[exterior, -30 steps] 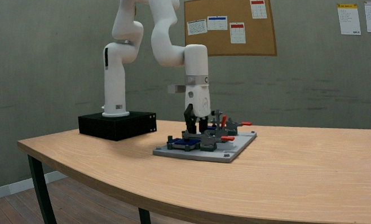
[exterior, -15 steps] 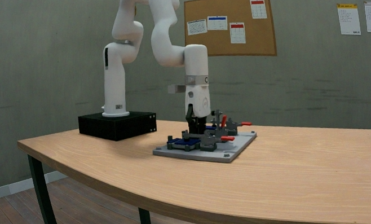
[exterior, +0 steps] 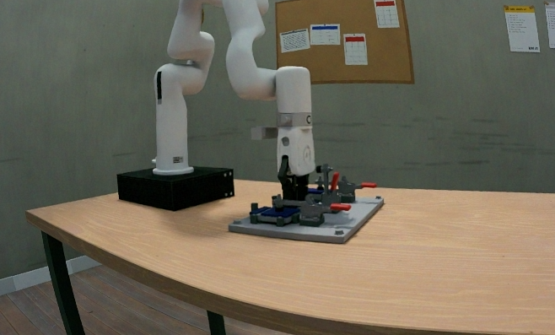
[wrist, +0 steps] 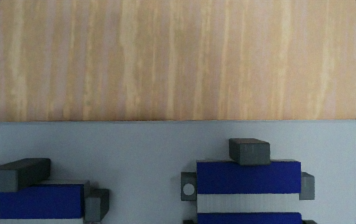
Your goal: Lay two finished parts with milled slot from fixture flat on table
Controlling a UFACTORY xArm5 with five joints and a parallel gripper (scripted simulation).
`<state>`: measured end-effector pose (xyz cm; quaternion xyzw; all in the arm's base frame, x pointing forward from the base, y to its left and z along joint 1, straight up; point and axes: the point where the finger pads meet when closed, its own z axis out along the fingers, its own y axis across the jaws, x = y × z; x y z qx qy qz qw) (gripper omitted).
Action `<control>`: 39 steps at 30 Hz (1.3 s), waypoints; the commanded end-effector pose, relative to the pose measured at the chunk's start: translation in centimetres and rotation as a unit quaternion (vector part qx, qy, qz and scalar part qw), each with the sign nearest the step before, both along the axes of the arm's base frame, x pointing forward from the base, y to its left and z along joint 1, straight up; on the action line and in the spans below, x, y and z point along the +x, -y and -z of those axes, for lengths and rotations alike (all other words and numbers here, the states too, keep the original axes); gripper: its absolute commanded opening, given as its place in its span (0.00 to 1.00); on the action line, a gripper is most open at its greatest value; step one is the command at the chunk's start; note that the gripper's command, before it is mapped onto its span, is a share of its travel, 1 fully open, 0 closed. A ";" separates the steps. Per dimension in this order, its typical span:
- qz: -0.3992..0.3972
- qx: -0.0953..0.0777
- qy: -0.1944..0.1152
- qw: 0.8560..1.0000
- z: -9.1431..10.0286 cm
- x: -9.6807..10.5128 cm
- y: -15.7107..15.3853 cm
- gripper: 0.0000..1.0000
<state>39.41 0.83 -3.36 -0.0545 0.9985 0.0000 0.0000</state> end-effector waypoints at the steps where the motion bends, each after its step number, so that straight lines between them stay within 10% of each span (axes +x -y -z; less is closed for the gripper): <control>1: 0.000 0.000 0.002 1.000 -0.1 0.1 0.0 0.00; 39: 0.000 0.000 0.002 1.000 -0.7 0.1 0.0 0.00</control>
